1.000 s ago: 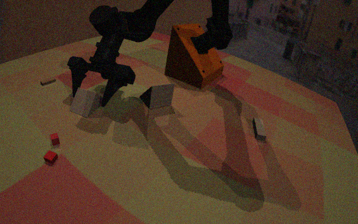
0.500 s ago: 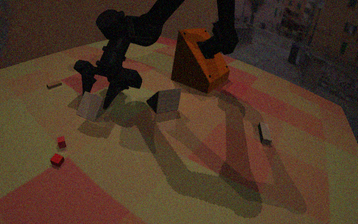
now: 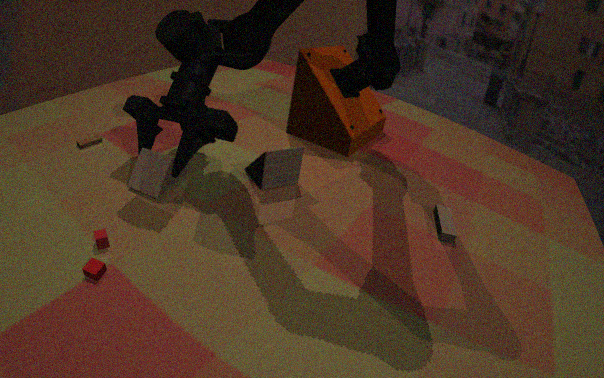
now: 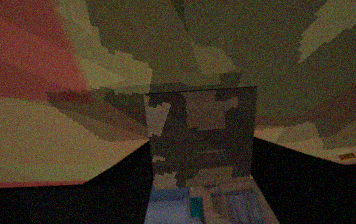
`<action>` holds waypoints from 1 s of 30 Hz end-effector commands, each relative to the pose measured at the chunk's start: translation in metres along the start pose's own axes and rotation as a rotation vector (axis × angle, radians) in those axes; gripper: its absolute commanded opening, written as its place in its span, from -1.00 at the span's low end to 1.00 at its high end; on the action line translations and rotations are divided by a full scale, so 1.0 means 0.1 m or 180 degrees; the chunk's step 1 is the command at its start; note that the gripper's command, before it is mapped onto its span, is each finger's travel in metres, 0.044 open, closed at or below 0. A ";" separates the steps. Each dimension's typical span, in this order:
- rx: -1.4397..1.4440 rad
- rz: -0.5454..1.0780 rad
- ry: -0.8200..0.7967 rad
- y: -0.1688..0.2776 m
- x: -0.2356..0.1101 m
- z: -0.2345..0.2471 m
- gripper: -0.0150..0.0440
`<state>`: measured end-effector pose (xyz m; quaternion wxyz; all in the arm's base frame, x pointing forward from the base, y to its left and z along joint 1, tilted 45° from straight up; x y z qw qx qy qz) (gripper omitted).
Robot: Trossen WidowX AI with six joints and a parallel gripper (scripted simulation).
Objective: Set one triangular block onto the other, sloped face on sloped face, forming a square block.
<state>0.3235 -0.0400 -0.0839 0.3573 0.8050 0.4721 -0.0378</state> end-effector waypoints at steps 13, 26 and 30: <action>-0.0085 0.0049 0.0001 0.51 -0.51 -0.04 -0.49; -0.0082 0.0066 0.0011 0.63 -0.69 -0.10 -0.49; -0.0082 0.0066 0.0011 0.63 -0.69 -0.10 -0.49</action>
Point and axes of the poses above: the point midway between the two fingers, 35 mm back from their tips, its own x axis out along the fingers, its own z axis across the jaws, y = z × x, the point moved 7 cm from there along -x, back along the fingers, and after that the axes turned 6 degrees about x, right-handed, at the moved point
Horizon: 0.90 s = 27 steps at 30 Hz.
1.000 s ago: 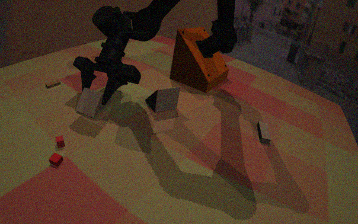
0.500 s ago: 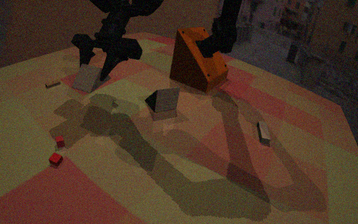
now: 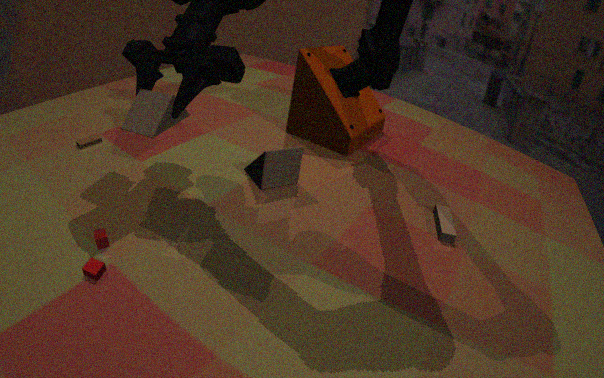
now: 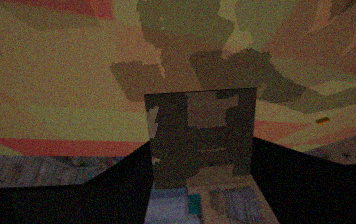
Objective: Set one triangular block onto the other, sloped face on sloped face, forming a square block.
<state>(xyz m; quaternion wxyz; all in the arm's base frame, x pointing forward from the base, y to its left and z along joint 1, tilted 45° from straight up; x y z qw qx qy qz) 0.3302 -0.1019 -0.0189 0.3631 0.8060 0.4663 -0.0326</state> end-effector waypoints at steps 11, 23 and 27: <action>-0.0535 -0.0068 -0.0026 0.04 0.02 0.02 -0.49; -0.1692 -0.0242 -0.0032 0.11 0.06 0.07 -0.49; -0.2078 -0.0303 -0.0018 0.13 0.07 0.09 -0.49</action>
Point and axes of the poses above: the point midway between the two fingers, 35 mm back from their tips, its own x axis out along the fingers, its own z axis across the jaws, y = z × x, the point moved 7 cm from there along -x, back along the fingers, and after that the axes turned 6 degrees about x, right-handed, at the moved point
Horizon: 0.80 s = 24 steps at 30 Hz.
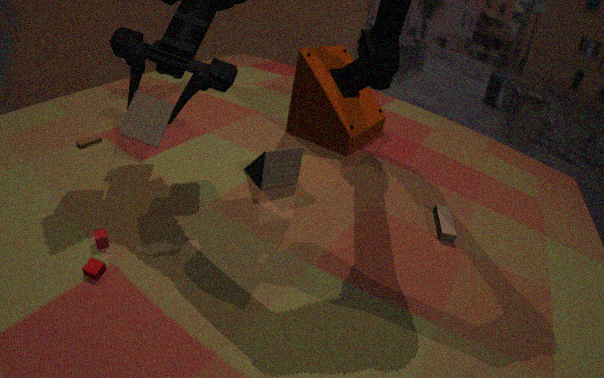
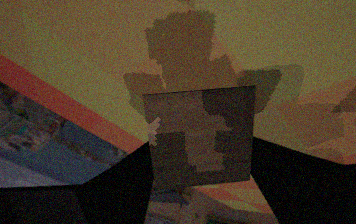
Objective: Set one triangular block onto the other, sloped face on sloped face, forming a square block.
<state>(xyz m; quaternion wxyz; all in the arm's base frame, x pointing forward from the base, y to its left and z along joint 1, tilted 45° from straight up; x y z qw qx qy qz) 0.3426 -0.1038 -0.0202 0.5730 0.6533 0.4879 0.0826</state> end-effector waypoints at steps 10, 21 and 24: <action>-0.1247 -0.0178 0.0073 0.04 0.04 0.09 -0.49; -0.2316 -0.0297 0.0214 0.08 0.07 0.14 -0.49; -0.2607 -0.0322 0.0263 0.09 0.07 0.15 -0.49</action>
Point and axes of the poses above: the point midway between the two fingers, 35 mm back from their tips, its own x axis out along the fingers, its own z axis across the jaws, y = z × x, the point moved 7 cm from there along -x, back along the fingers, and after that the axes turned 6 degrees about x, right-handed, at the moved point
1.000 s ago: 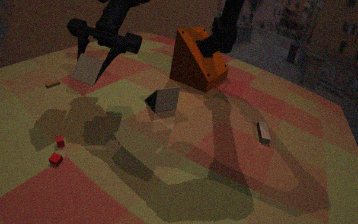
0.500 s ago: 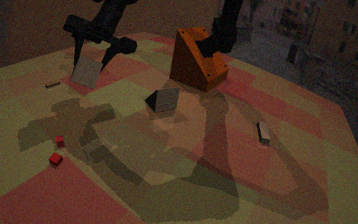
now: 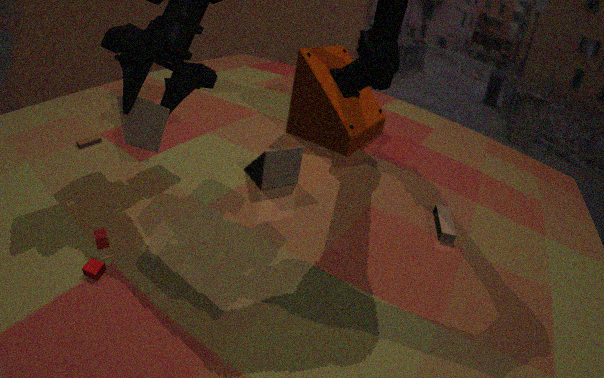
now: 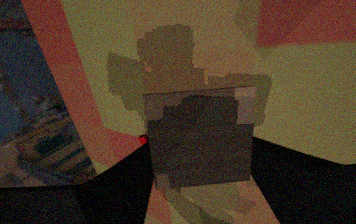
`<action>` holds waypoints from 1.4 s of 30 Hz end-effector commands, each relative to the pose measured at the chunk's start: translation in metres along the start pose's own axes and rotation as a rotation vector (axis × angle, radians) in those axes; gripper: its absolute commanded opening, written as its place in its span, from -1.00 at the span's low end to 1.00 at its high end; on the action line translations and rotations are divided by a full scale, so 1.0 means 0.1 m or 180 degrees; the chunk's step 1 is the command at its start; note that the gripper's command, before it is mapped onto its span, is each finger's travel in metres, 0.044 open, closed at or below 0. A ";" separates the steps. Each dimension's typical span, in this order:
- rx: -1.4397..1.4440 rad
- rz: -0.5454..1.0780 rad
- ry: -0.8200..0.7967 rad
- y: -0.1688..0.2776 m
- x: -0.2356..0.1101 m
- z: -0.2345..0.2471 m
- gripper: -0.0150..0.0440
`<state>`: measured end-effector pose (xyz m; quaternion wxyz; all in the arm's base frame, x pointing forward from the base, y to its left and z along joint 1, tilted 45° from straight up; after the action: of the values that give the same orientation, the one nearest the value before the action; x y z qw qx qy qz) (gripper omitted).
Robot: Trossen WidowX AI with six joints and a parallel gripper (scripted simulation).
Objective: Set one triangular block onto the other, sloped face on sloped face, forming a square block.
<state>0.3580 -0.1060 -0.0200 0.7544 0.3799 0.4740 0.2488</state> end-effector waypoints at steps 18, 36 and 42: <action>-0.2042 -0.0048 0.0337 0.01 0.03 0.13 -0.49; -0.3806 0.0136 0.0661 0.05 0.04 0.20 -0.49; -0.4393 0.0247 0.0762 0.07 0.04 0.23 -0.49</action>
<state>0.3774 -0.1056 -0.0104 0.7692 -0.1639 0.2925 0.5440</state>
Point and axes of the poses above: the point midway between the two fingers, 35 mm back from their tips, its own x axis out along the fingers, its own z axis across the jaws, y = z × x, the point moved 7 cm from there along -x, back along the fingers, and after that the axes turned 6 degrees about x, right-handed, at the moved point
